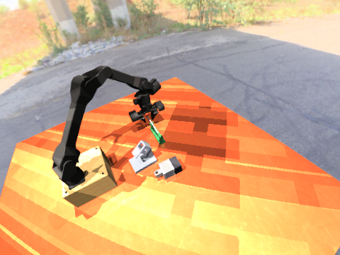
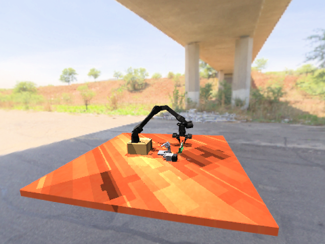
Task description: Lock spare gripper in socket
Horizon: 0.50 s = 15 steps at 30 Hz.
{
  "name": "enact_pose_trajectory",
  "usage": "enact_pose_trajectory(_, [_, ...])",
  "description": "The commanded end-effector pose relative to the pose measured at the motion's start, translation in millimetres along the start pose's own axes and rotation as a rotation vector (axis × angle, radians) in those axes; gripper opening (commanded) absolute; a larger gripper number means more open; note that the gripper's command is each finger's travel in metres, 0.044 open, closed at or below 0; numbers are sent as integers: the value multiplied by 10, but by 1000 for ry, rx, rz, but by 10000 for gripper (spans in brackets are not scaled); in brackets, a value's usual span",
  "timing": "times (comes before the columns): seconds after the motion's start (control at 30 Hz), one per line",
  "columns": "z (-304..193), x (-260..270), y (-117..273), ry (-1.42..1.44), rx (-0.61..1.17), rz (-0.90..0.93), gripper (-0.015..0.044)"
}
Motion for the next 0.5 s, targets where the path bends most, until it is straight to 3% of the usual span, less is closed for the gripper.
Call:
enact_pose_trajectory(0.0, [21,0,106,0,-1,-1,200])
enact_pose_trajectory(0.47, [87,25,509,-1,2,4,200])
Point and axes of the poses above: the point midway between the two fingers, 35 mm back from their tips, its own y axis back along the fingers, its own x axis across the jaws, z = x × y, the point moved 8 cm from there along y, back along the fingers, and after that the axes turned 4 degrees about -y, right-handed, at the moved point
